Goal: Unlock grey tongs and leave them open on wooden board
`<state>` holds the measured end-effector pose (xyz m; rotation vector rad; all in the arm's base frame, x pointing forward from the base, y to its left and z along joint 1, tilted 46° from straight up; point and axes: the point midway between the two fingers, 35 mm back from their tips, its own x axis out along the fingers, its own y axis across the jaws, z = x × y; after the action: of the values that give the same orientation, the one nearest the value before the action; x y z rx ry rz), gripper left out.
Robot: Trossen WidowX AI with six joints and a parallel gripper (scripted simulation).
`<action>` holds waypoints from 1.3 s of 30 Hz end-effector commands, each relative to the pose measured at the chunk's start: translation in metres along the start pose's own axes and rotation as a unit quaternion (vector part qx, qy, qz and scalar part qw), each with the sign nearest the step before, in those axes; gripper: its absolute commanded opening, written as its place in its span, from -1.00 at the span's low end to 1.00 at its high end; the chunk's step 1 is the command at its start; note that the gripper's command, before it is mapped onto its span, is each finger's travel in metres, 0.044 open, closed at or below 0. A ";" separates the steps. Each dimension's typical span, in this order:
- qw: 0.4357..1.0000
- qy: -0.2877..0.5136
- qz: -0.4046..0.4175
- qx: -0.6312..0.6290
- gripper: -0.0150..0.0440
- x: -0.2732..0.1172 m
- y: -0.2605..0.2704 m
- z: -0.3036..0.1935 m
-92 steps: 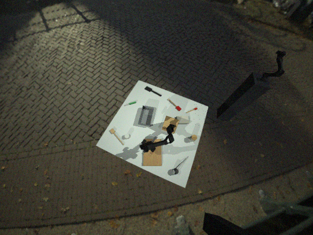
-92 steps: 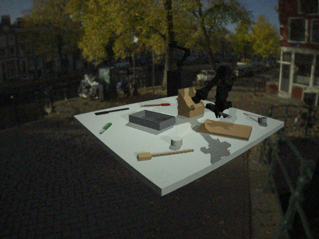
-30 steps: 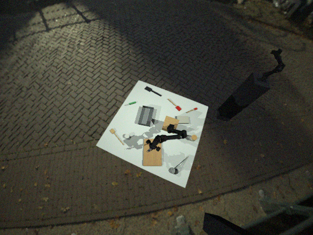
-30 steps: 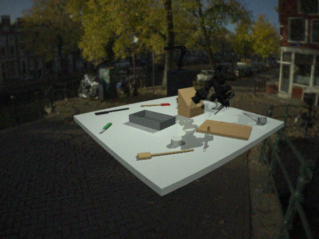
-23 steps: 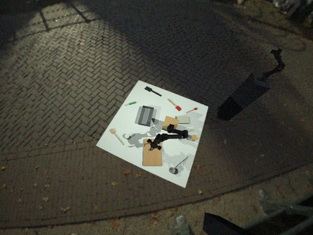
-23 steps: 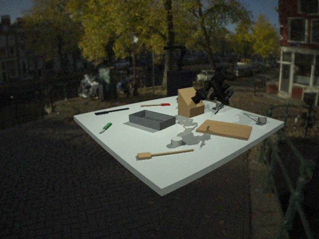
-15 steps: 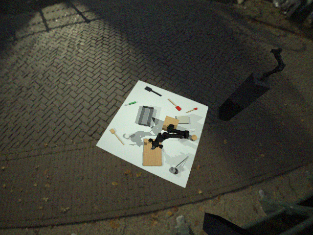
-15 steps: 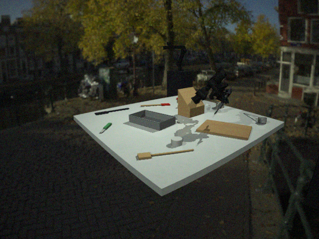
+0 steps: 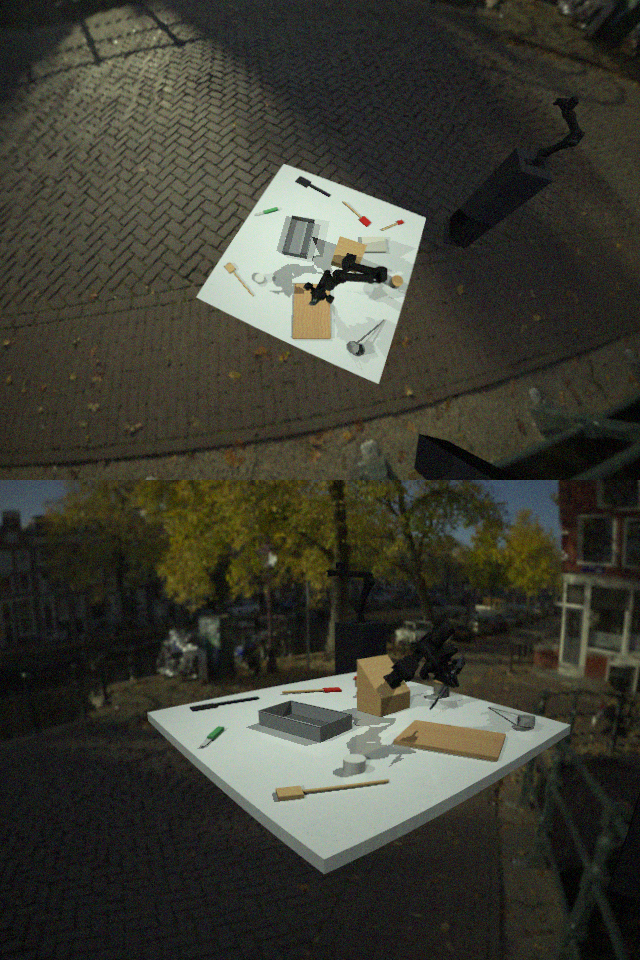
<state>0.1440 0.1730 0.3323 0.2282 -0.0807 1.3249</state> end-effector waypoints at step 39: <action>0.997 0.067 -0.031 0.030 -1.00 0.028 -0.018 0.007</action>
<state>0.1654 0.1905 0.3400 0.2066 0.0567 1.2883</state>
